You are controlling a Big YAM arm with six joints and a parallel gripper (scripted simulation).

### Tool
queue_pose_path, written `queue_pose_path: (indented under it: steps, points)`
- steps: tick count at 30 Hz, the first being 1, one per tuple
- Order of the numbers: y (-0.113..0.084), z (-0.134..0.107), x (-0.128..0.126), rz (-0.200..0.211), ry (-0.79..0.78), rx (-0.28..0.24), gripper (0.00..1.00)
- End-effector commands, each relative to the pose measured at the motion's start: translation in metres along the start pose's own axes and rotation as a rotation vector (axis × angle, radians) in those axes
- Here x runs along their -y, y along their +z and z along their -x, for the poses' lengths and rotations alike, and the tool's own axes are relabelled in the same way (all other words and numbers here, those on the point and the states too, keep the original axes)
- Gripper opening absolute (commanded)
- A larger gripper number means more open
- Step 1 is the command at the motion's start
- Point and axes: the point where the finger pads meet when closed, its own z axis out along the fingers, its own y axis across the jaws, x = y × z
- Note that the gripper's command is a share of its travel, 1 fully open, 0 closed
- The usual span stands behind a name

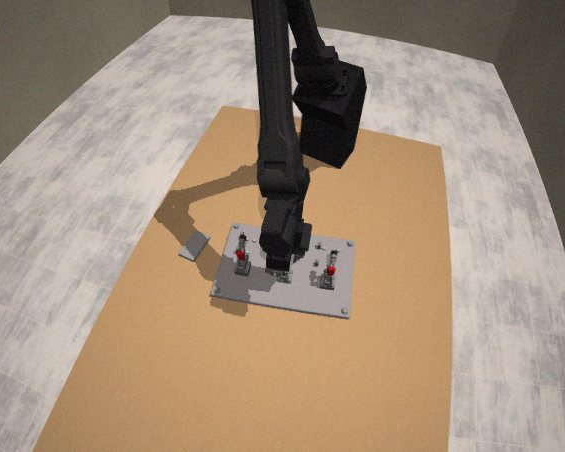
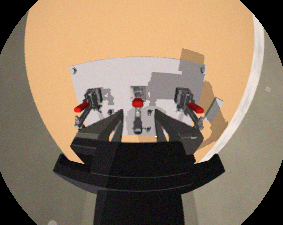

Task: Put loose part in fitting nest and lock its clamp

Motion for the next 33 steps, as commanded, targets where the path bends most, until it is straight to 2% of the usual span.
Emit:
queue_pose_path:
  steps: [1, 2, 3, 33]
  points:
    - [-0.008, -0.006, -0.004, 0.004, 0.003, -0.01, 0.45]
    - [-0.008, -0.006, -0.004, 0.004, 0.003, -0.01, 0.45]
    - [0.005, -0.016, -0.008, 0.008, -0.011, -0.047, 0.45]
    - [0.004, -0.016, -0.008, 0.008, -0.01, -0.047, 0.45]
